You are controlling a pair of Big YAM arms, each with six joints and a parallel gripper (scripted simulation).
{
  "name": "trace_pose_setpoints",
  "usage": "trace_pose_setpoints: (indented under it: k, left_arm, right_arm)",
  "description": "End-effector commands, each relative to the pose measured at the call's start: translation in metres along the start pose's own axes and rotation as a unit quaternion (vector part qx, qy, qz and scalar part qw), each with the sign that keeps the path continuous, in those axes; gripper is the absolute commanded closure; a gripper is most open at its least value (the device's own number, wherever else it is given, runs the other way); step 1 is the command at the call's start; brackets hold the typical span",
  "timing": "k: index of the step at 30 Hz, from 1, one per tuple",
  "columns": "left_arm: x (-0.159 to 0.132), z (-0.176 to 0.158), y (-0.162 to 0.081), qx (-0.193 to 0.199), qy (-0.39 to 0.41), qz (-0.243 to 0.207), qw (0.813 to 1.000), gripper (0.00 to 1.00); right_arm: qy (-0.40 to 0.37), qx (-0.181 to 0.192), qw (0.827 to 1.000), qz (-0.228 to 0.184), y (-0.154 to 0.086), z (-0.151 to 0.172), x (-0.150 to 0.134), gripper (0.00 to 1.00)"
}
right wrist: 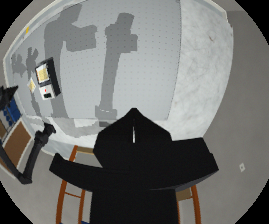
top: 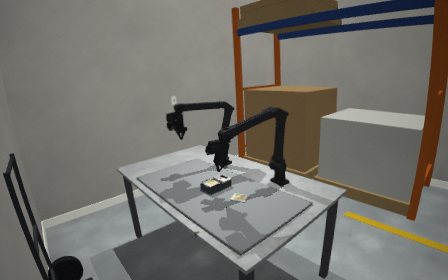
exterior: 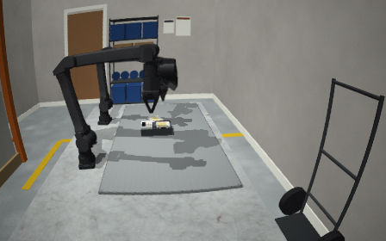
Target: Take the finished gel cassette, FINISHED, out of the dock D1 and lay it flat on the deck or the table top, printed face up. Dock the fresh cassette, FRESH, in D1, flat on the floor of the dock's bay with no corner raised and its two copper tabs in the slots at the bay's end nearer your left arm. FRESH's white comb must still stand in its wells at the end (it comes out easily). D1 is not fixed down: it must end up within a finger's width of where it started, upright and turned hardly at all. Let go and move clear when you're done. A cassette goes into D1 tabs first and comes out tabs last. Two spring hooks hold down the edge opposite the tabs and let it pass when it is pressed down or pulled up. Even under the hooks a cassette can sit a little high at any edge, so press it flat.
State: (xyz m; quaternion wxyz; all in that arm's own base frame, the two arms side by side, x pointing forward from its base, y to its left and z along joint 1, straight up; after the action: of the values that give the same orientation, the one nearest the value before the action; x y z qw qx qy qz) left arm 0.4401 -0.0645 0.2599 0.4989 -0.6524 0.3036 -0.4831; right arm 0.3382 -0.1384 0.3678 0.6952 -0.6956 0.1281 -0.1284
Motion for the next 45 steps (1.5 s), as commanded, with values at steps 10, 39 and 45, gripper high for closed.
trace_pose_setpoints:
  k: [10,39,45]
  left_arm:
    - [0.049,0.003,0.022,-0.014,0.177,-0.042,0.983,1.00]
    - [0.106,-0.023,0.085,-0.016,0.206,-0.053,0.977,1.00]
    - [0.100,-0.023,0.088,-0.016,0.206,-0.053,0.977,1.00]
  right_arm:
    - [0.004,0.000,1.000,0.000,-0.005,0.000,-0.006,1.00]
    - [0.004,0.000,1.000,0.000,-0.005,0.000,-0.006,1.00]
    - [0.004,0.000,1.000,0.000,-0.005,0.000,-0.006,1.00]
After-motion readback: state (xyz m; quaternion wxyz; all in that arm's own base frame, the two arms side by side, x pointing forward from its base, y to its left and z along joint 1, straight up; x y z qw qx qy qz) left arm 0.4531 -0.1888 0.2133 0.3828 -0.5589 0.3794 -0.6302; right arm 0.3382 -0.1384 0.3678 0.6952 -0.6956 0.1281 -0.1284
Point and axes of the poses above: on each arm, the point where the finger pads meet when closed, its own y axis out along the fingers, its own z axis across the jaws, x = y × z, the point moved 8 cm from there along -y, back along the fingers, and after that the axes turned 12 degrees about y, right-handed, at the moved point
